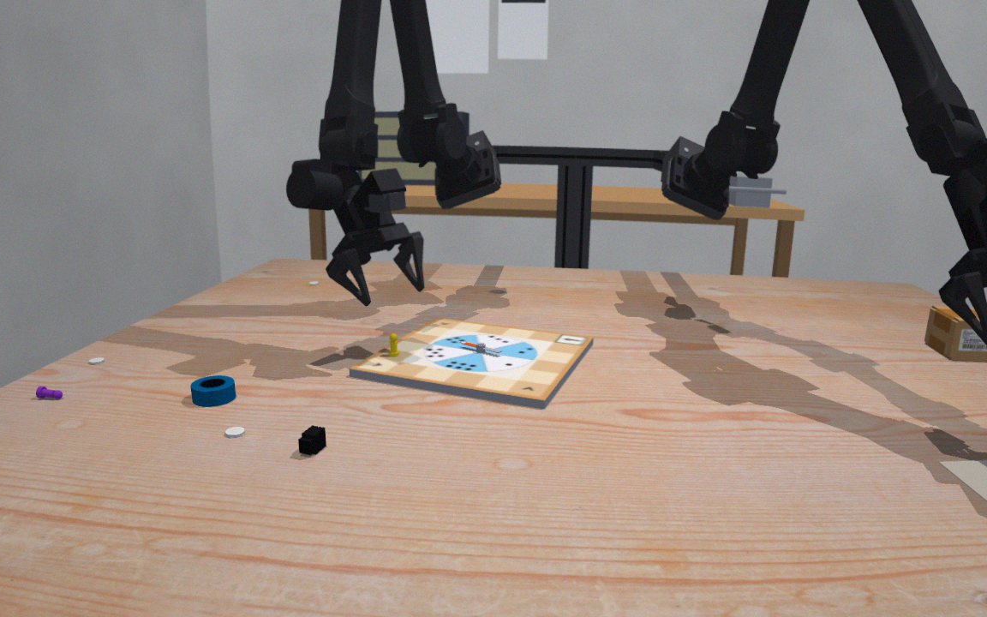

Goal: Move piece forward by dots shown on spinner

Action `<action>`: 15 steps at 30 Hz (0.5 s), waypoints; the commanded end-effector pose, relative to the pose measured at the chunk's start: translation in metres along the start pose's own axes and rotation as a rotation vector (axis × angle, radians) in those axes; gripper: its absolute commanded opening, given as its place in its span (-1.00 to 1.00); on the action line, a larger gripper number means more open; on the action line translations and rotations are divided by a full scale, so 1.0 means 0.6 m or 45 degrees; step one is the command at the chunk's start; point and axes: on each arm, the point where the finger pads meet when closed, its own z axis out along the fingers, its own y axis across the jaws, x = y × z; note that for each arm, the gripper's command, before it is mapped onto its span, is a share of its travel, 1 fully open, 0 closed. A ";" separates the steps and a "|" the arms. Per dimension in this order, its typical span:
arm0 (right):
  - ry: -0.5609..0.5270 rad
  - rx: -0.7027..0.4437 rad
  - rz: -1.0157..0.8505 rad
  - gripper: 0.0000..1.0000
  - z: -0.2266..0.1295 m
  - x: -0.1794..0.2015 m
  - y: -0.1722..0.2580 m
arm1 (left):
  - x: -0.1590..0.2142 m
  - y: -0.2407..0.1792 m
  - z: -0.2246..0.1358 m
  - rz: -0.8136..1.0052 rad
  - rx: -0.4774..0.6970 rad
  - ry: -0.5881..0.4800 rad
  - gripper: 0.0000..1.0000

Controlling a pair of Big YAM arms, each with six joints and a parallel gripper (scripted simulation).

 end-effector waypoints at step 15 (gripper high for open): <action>0.042 0.083 -0.052 1.00 -0.007 0.009 -0.012 | -0.143 0.176 0.150 -0.581 -0.282 -0.606 1.00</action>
